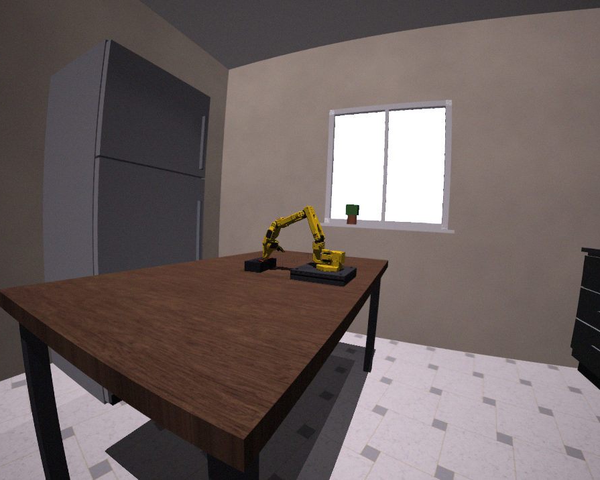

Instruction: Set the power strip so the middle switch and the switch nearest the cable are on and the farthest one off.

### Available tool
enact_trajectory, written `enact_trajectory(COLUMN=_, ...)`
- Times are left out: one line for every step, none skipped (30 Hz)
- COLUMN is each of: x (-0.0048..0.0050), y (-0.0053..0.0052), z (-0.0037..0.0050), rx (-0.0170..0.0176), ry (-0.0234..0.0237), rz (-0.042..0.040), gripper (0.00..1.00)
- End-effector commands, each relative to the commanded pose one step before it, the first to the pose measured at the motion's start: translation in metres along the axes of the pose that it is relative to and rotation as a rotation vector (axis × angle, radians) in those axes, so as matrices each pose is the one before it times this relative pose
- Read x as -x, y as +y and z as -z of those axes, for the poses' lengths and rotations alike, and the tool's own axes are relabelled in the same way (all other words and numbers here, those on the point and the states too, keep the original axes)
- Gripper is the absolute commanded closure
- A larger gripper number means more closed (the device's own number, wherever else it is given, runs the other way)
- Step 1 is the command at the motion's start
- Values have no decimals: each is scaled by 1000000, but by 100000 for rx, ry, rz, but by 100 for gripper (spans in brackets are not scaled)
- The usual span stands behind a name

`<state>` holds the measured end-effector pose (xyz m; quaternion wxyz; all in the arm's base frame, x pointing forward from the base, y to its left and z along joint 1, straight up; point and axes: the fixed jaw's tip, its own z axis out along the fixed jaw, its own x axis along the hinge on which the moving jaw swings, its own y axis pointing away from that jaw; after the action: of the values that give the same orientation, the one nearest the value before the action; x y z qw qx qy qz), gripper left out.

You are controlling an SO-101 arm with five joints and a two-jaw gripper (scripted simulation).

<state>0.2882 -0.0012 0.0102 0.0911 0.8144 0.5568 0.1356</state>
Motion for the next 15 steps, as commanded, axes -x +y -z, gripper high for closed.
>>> enact_trajectory(x=15439, y=-31170, z=-24173, rx=-14398, ry=-6020, rz=-242, gripper=100)
enact_trajectory(x=0, y=0, z=0, rx=0, ry=0, rz=0, gripper=100)
enact_trajectory(x=-7, y=16, z=15, rx=1, ry=0, rz=0, gripper=100)
enact_trajectory(x=-39, y=101, z=95, rx=-1, ry=0, rz=0, gripper=100)
enact_trajectory(x=-101, y=258, z=244, rx=1, ry=0, rz=0, gripper=100)
enact_trajectory(x=-180, y=462, z=442, rx=-1, ry=0, rz=1, gripper=100)
enact_trajectory(x=-276, y=704, z=680, rx=0, ry=0, rz=1, gripper=100)
enact_trajectory(x=-374, y=957, z=944, rx=-1, ry=0, rz=1, gripper=100)
enact_trajectory(x=-476, y=1215, z=1228, rx=0, ry=1, rz=2, gripper=100)
enact_trajectory(x=-569, y=1454, z=1517, rx=-1, ry=0, rz=2, gripper=100)
enact_trajectory(x=-655, y=1671, z=1809, rx=0, ry=1, rz=3, gripper=100)
enact_trajectory(x=-723, y=1846, z=2088, rx=-1, ry=0, rz=3, gripper=100)
enact_trajectory(x=-777, y=1981, z=2353, rx=0, ry=1, rz=3, gripper=100)
enact_trajectory(x=-809, y=2064, z=2587, rx=-1, ry=0, rz=4, gripper=100)
enact_trajectory(x=-824, y=2099, z=2789, rx=0, ry=1, rz=4, gripper=100)
